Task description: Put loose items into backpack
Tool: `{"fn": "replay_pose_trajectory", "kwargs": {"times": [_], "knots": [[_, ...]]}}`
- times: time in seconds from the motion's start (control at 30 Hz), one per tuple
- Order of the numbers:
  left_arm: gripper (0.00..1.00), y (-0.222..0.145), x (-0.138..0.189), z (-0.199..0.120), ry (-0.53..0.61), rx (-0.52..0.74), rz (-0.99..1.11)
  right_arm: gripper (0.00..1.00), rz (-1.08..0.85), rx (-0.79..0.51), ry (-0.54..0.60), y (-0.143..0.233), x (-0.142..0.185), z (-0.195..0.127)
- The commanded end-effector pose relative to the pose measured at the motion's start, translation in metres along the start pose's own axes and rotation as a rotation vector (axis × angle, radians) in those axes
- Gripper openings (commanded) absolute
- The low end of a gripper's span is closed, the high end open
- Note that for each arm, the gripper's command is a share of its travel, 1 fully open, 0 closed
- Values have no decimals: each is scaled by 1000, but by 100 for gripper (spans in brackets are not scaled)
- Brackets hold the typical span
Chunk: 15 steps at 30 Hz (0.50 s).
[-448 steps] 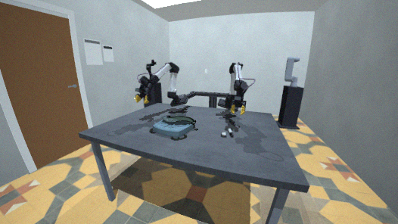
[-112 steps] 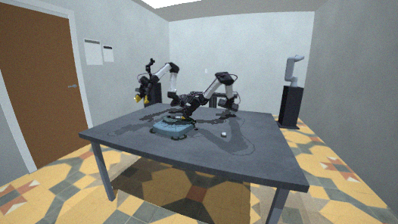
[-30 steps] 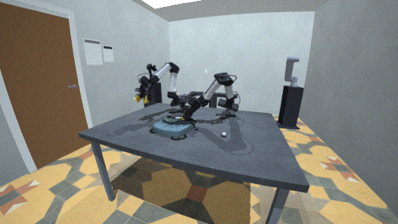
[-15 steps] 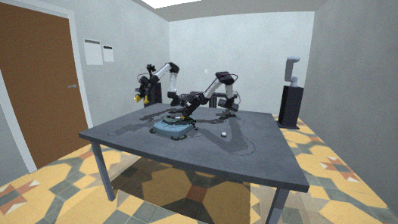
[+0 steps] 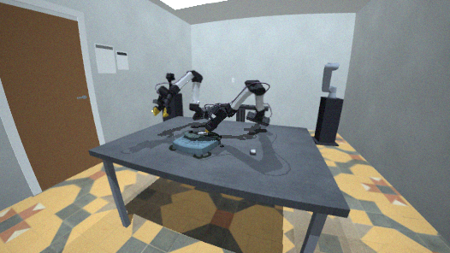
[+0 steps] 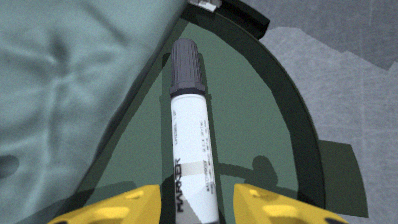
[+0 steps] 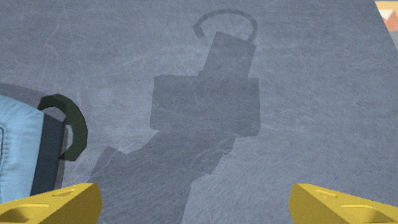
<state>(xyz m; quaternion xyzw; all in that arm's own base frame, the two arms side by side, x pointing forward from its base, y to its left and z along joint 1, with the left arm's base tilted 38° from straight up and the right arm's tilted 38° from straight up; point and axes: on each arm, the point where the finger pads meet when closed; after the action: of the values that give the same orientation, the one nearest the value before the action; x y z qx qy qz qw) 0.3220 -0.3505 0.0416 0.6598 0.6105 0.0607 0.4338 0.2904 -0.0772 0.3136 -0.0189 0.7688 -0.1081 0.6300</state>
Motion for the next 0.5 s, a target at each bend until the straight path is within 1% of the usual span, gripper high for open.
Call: {"fn": "replay_pose_trajectory", "kwargs": {"times": [0.0, 0.47], "knots": [[37, 26, -16, -10, -43, -48, -18, 90, -5, -1, -16, 0, -5, -2], [37, 26, -19, -10, -49, -47, -12, 90, -5, -1, -16, 0, -5, -2]]}}
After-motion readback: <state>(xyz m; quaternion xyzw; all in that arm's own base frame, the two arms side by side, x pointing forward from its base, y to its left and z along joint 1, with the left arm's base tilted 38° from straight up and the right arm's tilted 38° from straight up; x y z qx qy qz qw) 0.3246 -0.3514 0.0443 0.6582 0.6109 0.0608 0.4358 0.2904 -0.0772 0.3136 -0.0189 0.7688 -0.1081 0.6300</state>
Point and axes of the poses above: on each arm, the point where the finger pads meet when closed, its own z axis out along the fingers, its own y axis across the jaws, x = y × z, and after that the axes turned 5 degrees about z, right-handed
